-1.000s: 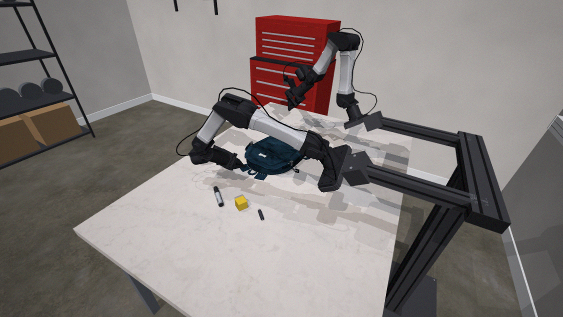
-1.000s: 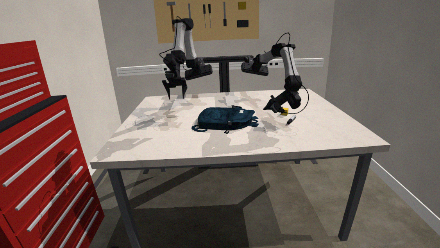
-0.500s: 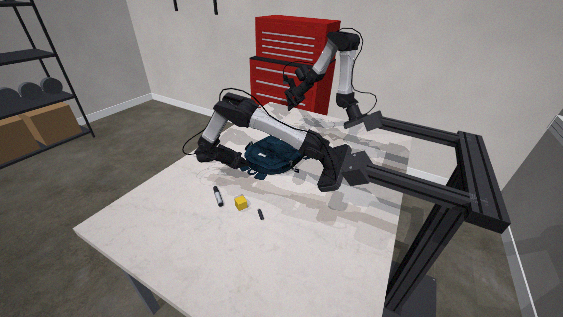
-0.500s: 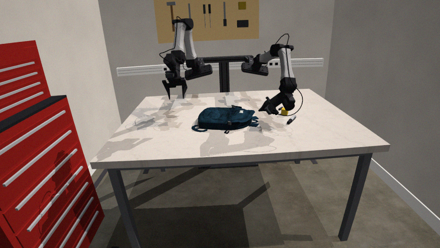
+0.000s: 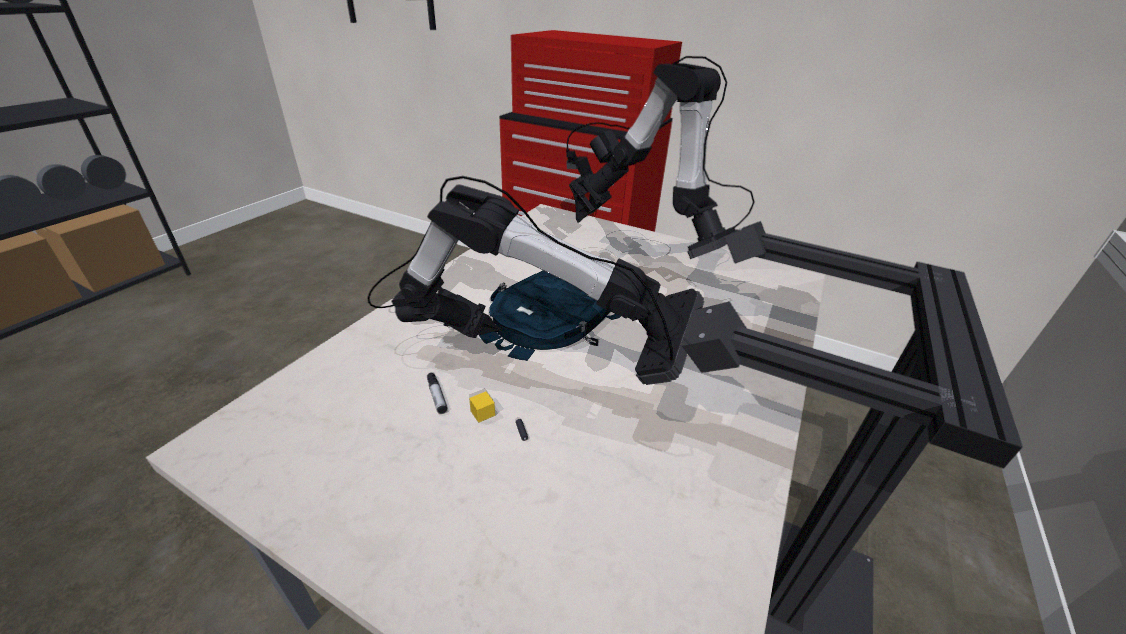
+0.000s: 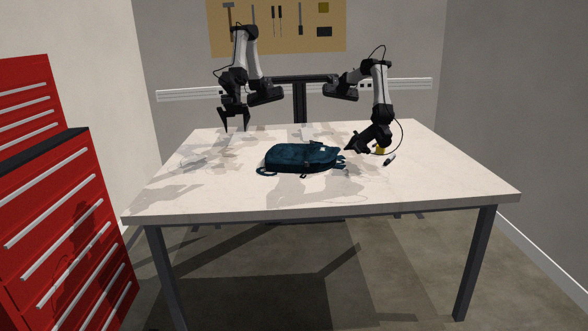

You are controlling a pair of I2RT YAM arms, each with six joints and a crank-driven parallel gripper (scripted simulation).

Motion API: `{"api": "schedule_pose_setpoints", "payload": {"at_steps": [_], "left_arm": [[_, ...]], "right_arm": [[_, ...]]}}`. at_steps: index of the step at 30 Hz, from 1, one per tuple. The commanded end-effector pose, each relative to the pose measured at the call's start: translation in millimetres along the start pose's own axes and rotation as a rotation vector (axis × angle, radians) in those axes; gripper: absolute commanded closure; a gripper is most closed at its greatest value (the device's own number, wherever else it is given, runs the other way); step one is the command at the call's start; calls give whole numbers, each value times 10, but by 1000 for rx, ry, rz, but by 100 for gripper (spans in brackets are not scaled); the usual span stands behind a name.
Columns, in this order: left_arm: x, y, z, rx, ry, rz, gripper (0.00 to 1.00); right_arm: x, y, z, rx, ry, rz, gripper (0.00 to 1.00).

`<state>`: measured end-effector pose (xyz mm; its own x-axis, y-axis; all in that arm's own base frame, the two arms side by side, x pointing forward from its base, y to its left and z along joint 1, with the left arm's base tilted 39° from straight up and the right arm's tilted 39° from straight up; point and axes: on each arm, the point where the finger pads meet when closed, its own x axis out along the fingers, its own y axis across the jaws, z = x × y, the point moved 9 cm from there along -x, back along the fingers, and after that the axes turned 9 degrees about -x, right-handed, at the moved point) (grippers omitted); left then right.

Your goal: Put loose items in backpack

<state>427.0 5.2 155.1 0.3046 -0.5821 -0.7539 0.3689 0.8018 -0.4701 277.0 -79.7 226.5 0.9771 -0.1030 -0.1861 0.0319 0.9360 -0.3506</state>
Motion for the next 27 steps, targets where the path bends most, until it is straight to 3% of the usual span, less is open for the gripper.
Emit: {"api": "schedule_pose_setpoints", "payload": {"at_steps": [1,27], "left_arm": [[-64,-49,65,18,-19,3,100],[200,-59,13,5,4,1,100]], "right_arm": [[-7,-9,50,-5,-18,-3,10],[-7,-9,50,-5,-18,-3,10]]}}
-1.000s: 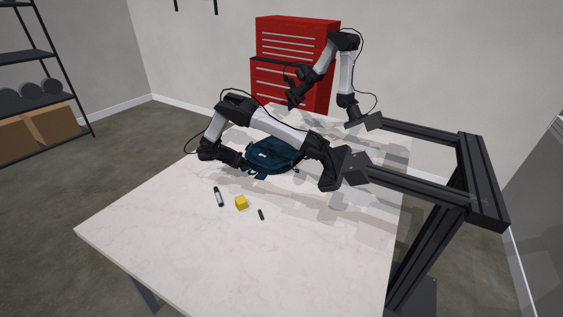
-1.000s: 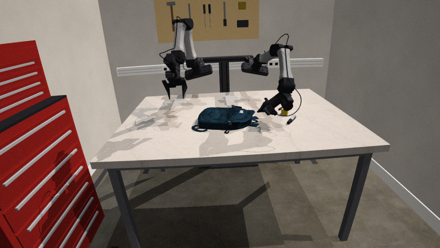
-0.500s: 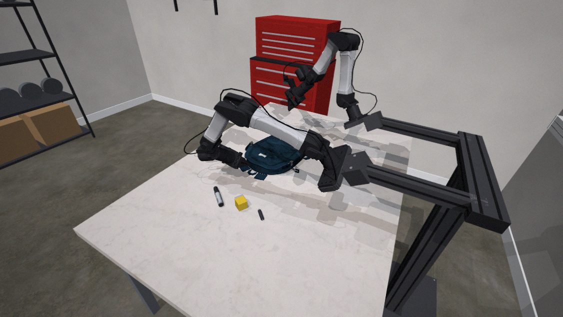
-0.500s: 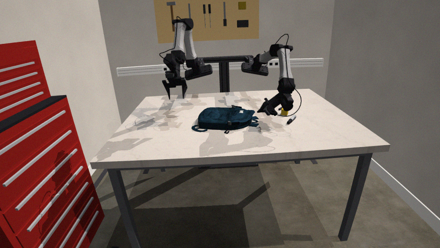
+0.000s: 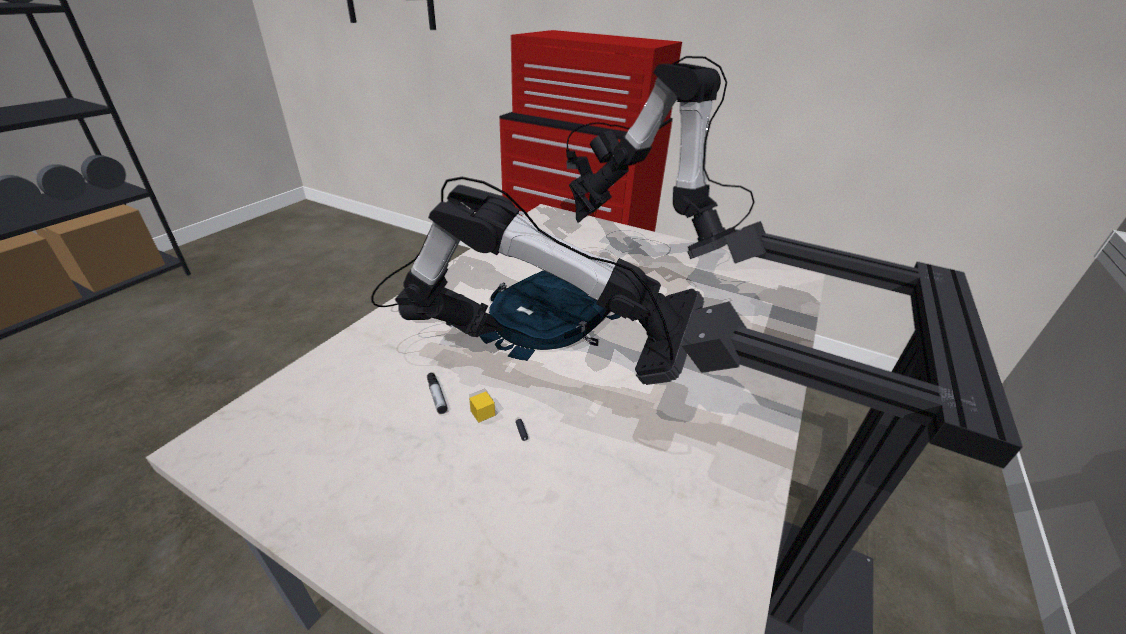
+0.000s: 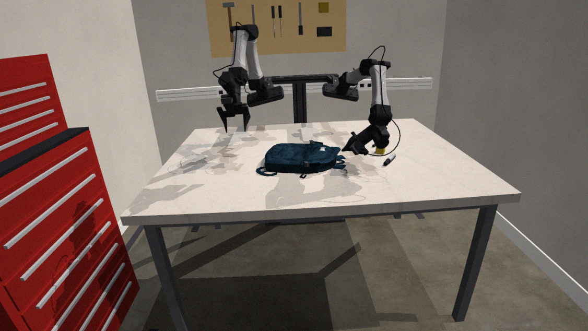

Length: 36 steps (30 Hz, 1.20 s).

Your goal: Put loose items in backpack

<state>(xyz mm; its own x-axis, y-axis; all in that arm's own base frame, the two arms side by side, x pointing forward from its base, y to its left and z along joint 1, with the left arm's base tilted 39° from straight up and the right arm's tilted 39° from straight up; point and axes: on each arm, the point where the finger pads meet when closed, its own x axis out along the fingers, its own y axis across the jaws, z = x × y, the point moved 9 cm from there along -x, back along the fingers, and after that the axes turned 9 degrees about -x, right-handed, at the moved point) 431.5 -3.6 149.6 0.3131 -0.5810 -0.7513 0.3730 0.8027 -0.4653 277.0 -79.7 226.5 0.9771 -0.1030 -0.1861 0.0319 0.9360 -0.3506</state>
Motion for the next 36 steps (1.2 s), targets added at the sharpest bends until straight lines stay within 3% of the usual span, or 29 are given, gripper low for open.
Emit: {"api": "schedule_pose_setpoints", "payload": {"at_steps": [1,18,36], "left_arm": [[119,-24,-22,-3,16,-2,100],[275,-57,-27,-3,17,-3,100],[104,-229,18,17,-11,-1,100]], "right_arm": [[-7,-9,50,-5,-18,-3,10],[-7,-9,50,-5,-18,-3,10],[-7,-9,50,-5,-18,-3,10]]}}
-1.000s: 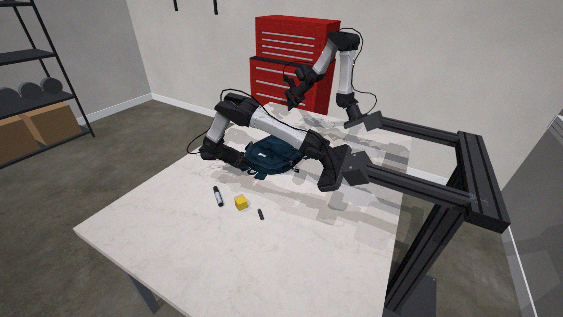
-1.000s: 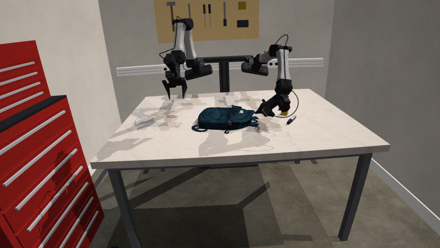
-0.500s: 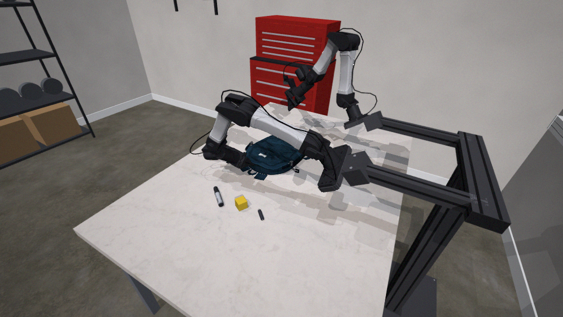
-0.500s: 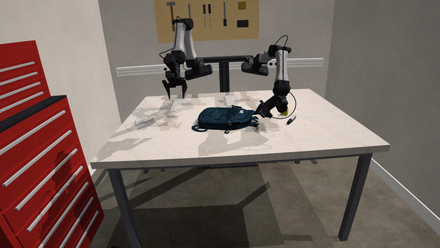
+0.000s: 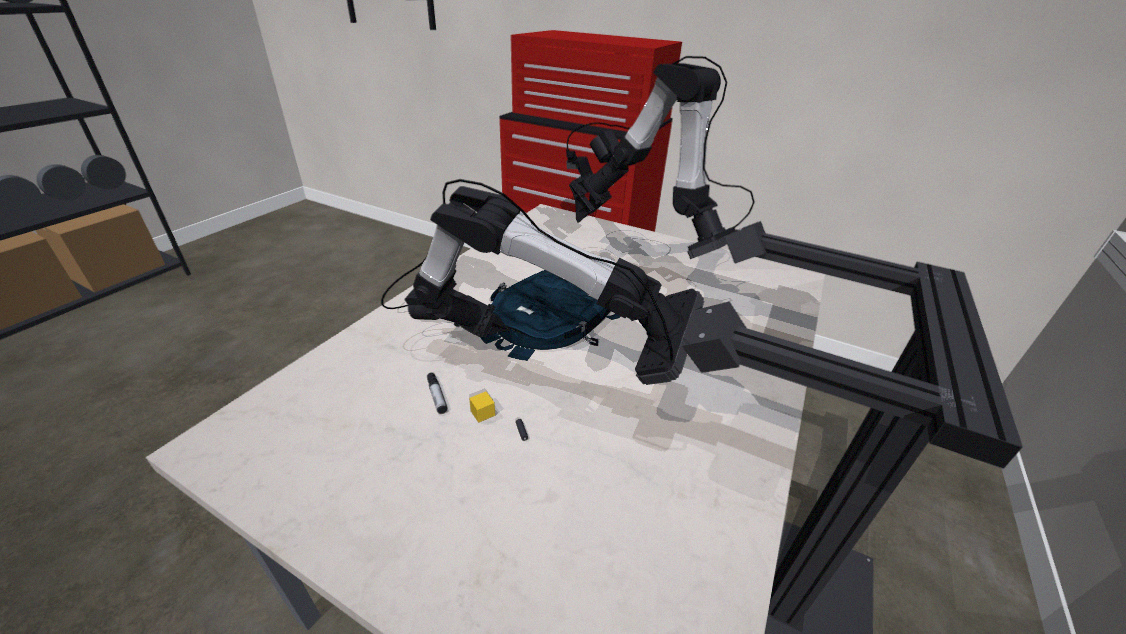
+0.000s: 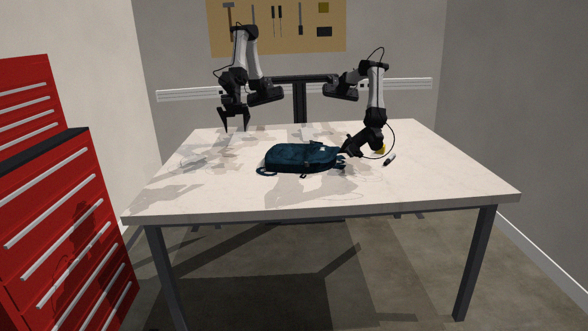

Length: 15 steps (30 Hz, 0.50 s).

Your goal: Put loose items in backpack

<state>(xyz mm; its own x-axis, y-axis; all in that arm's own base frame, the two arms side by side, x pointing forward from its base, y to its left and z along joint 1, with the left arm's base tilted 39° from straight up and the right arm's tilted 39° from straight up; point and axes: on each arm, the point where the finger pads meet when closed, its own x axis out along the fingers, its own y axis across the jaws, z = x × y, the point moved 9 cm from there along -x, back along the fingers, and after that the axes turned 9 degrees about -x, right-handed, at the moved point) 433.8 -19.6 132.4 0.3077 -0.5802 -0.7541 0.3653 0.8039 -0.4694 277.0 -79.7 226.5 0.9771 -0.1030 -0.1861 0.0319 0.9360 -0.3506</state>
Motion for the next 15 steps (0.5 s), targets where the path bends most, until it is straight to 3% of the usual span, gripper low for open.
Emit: {"api": "schedule_pose_setpoints", "payload": {"at_steps": [1,15], "left_arm": [[-137,-201,56,26,-17,0,100],[-215,-292,31,25,-17,-2,100]], "right_arm": [[-7,-9,50,-5,-18,-3,10],[-7,-9,50,-5,-18,-3,10]]}}
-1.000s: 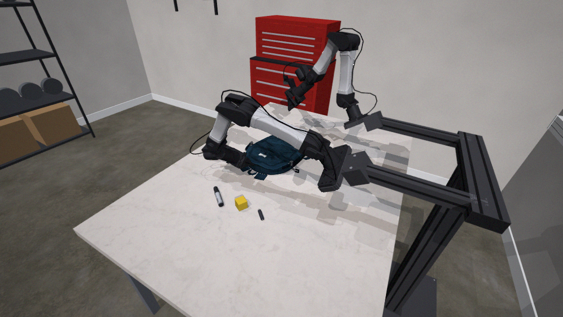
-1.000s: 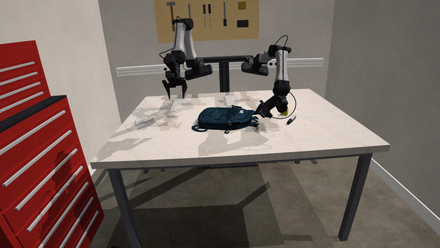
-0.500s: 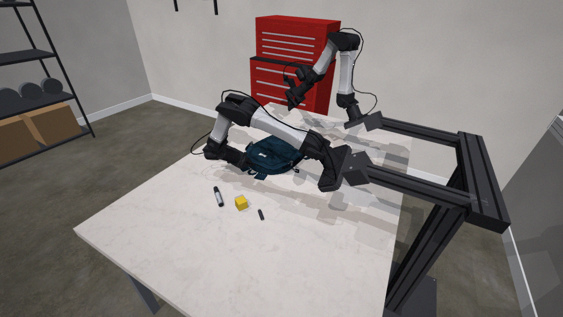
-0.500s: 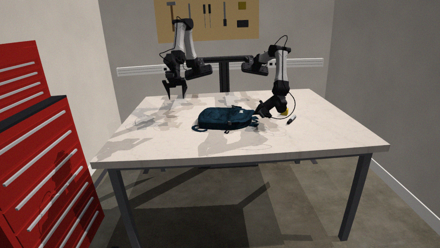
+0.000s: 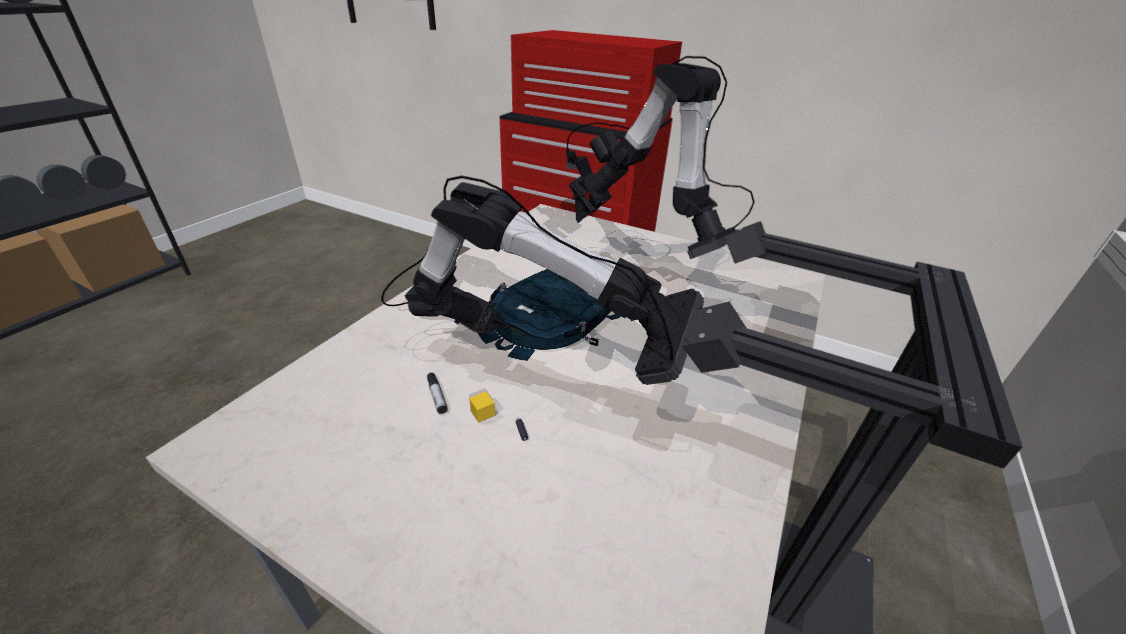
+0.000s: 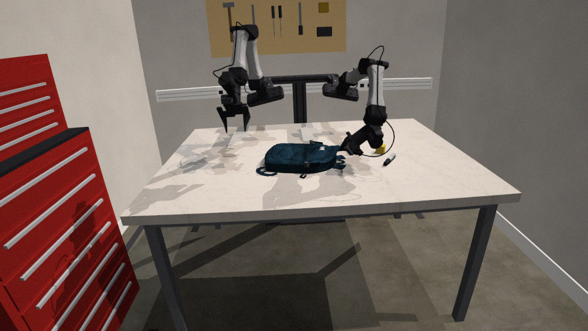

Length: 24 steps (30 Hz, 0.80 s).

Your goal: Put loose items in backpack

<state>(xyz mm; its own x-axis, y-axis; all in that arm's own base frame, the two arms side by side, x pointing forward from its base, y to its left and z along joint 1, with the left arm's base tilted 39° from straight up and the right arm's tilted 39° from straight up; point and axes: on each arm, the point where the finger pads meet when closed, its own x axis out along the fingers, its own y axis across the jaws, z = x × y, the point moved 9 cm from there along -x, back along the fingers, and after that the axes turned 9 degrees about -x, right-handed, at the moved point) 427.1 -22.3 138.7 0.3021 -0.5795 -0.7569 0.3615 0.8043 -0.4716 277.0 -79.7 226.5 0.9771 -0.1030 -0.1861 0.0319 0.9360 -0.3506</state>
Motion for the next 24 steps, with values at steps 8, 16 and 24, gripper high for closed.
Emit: {"api": "schedule_pose_setpoints", "payload": {"at_steps": [8,16,24], "left_arm": [[-234,-265,134,47,-45,1,100],[-241,-269,145,48,-46,1,100],[-243,-271,158,48,-46,1,100]], "right_arm": [[-7,-9,50,-5,-18,-3,10],[-7,-9,50,-5,-18,-3,10],[-7,-9,50,-5,-18,-3,10]]}}
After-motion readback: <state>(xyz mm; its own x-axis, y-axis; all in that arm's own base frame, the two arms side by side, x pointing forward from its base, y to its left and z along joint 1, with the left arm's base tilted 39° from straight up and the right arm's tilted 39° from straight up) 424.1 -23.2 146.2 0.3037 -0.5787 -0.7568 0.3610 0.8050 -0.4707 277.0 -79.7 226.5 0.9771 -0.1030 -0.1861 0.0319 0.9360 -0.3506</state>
